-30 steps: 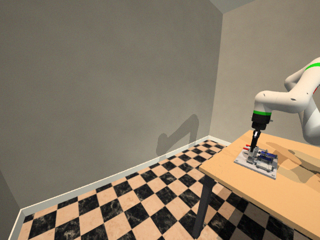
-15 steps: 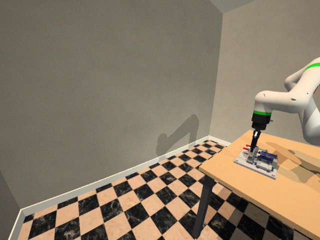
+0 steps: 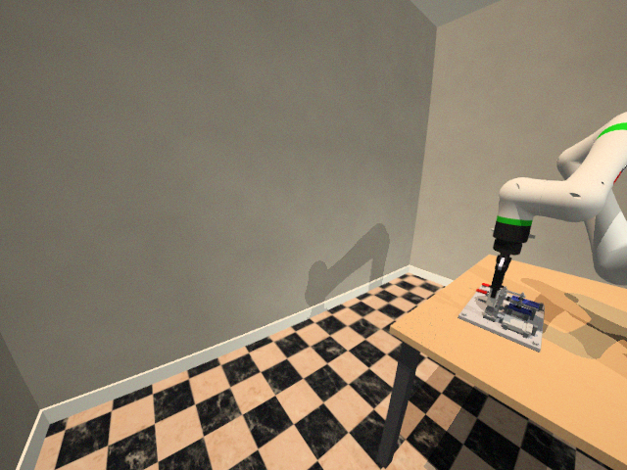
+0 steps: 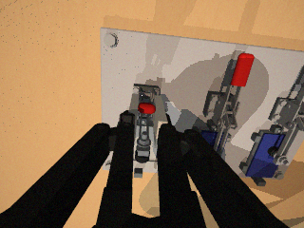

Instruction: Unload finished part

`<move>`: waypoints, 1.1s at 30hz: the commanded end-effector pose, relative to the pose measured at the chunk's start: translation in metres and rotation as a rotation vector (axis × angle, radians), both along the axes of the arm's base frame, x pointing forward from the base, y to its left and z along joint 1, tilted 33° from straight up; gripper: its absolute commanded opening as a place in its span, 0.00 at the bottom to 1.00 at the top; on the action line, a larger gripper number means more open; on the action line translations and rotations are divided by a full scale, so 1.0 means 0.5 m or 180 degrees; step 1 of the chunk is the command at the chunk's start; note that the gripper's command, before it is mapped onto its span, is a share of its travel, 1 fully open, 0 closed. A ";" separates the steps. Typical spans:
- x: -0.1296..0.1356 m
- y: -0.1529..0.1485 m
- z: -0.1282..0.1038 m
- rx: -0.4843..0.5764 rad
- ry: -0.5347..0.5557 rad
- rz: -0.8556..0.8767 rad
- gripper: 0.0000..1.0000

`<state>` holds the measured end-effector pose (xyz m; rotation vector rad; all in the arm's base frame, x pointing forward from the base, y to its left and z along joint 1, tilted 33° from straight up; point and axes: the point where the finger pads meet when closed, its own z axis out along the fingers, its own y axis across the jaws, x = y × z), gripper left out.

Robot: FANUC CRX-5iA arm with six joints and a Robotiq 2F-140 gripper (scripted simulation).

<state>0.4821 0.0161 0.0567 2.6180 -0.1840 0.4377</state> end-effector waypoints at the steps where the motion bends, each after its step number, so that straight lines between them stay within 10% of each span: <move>1: 0.000 0.000 0.000 0.0001 0.0001 0.0000 0.11; 33: -0.005 0.000 -0.002 0.0001 0.0001 -0.0001 0.11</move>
